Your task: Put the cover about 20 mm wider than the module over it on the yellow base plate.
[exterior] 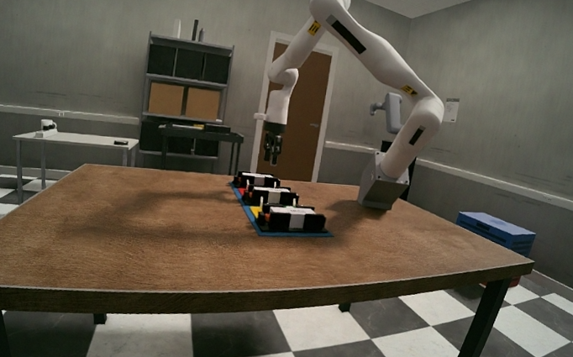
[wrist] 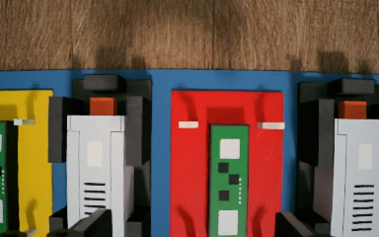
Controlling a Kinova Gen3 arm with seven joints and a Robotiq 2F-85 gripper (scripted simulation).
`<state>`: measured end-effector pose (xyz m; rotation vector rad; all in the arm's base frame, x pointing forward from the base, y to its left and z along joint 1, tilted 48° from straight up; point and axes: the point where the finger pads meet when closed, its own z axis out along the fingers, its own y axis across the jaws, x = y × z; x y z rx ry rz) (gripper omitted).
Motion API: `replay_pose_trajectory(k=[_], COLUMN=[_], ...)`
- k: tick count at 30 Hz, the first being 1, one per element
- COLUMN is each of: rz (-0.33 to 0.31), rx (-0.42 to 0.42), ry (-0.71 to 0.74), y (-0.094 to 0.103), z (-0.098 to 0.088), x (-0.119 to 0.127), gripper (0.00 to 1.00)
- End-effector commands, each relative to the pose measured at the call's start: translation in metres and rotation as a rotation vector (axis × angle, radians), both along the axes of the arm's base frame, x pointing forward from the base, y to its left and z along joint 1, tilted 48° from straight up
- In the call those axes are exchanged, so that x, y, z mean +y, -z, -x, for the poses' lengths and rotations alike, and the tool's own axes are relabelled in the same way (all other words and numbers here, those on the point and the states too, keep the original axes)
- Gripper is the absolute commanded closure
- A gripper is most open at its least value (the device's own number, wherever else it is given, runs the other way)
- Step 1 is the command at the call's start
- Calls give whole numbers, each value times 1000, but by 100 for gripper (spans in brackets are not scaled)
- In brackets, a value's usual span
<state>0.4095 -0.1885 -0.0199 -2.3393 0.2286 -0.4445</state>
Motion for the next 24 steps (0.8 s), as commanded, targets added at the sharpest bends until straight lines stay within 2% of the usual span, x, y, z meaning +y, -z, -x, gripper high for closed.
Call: replay_pose_trajectory(k=[1,9,16,24], rz=[1,1,1,1], rx=[0,0,0,0], ry=[2,1,1,2], y=[8,42,42,74], z=[0,2,2,3], x=[-9,-43,-43,-77], gripper=[0,0,0,0])
